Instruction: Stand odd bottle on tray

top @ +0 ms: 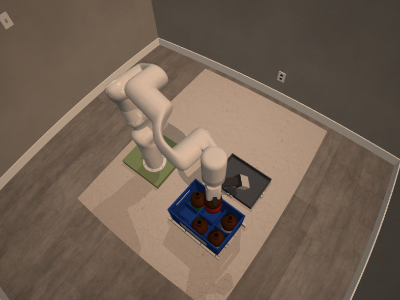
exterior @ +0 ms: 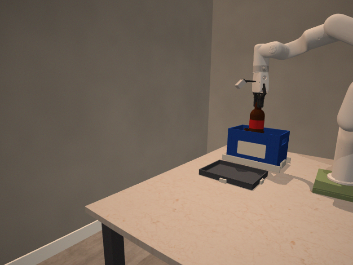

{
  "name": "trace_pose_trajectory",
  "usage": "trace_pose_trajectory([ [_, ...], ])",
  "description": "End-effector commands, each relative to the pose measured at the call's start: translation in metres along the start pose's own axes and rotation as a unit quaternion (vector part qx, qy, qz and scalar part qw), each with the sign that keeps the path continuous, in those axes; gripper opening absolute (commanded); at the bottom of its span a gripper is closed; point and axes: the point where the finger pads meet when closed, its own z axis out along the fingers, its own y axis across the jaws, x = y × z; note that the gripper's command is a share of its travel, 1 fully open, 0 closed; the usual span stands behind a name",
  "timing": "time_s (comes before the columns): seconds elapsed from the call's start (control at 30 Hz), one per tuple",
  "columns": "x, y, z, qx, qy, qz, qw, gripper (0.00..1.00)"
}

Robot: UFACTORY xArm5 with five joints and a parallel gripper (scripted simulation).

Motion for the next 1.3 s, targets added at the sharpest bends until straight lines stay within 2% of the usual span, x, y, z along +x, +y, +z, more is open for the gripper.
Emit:
trace_pose_trajectory([
  [0.0,0.000,0.001,-0.002,-0.002,0.001,0.000,1.000,0.00],
  [0.67,0.000,0.001,-0.003,-0.002,0.001,0.000,1.000,0.00],
  [1.27,0.000,0.000,-0.018,-0.002,0.001,0.000,1.000,0.00],
])
